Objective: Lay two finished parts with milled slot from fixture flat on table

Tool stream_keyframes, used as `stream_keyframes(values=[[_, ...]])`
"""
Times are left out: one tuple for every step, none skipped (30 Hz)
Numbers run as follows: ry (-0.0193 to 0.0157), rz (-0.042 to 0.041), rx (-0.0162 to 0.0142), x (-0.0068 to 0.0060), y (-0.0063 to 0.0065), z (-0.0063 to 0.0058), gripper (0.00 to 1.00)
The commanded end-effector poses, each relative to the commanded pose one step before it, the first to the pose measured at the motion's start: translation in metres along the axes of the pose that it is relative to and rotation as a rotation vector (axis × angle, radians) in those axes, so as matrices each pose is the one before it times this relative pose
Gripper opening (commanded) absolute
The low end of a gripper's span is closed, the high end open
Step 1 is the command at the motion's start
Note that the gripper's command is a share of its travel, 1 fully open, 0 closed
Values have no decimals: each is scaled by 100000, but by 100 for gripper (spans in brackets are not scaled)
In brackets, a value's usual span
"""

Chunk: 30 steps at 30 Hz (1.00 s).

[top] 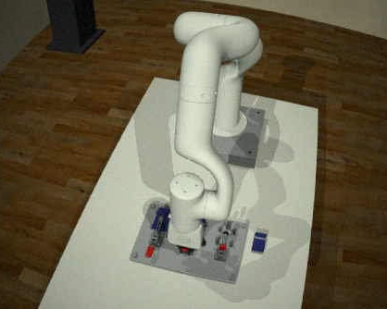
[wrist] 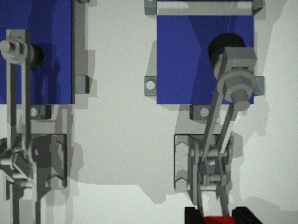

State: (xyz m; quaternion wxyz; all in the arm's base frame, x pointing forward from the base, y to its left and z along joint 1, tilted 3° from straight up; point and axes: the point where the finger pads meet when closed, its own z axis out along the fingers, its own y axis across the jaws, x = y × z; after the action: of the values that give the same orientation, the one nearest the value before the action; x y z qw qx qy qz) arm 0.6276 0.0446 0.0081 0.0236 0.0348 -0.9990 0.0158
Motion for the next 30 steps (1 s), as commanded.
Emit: stream_keyframes(values=[[5, -1, -5, 136, 7, -129, 0], [0, 0, 0, 74, 0, -28, 0], [0, 0, 0, 74, 0, -23, 0], [0, 0, 0, 73, 0, -22, 0], [0, 0, 0, 73, 0, -22, 0], [0, 0, 0, 72, 0, -22, 0], [0, 0, 0, 71, 0, -21, 0], [0, 0, 0, 70, 0, -21, 0], [0, 0, 0, 69, 0, -21, 0], [0, 0, 0, 68, 0, -20, 0], [0, 0, 0, 67, 0, -19, 0], [0, 0, 0, 67, 0, -10, 0], [0, 0, 0, 66, 0, -10, 0], [0, 0, 0, 64, 0, -9, 0], [0, 0, 0, 63, 0, -9, 0], [0, 0, 0, 62, 0, -9, 0], [0, 0, 0, 0, 0, 0, 0], [0, 0, 0, 0, 0, 0, 0], [0, 0, 0, 60, 0, -9, 0], [0, 0, 0, 59, 0, -8, 0], [0, 0, 0, 57, 0, -8, 0], [0, 0, 0, 55, 0, -8, 0], [0, 0, 0, 54, 0, -8, 0], [0, 0, 0, 52, 0, -7, 0], [0, 0, 0, 51, 0, -4, 0], [0, 0, 0, 49, 0, 0, 0], [0, 0, 0, 47, 0, 0, 0], [0, 0, 0, 46, 0, 0, 0], [0, 0, 0, 44, 0, 0, 0], [0, 0, 0, 42, 0, 0, 0]])
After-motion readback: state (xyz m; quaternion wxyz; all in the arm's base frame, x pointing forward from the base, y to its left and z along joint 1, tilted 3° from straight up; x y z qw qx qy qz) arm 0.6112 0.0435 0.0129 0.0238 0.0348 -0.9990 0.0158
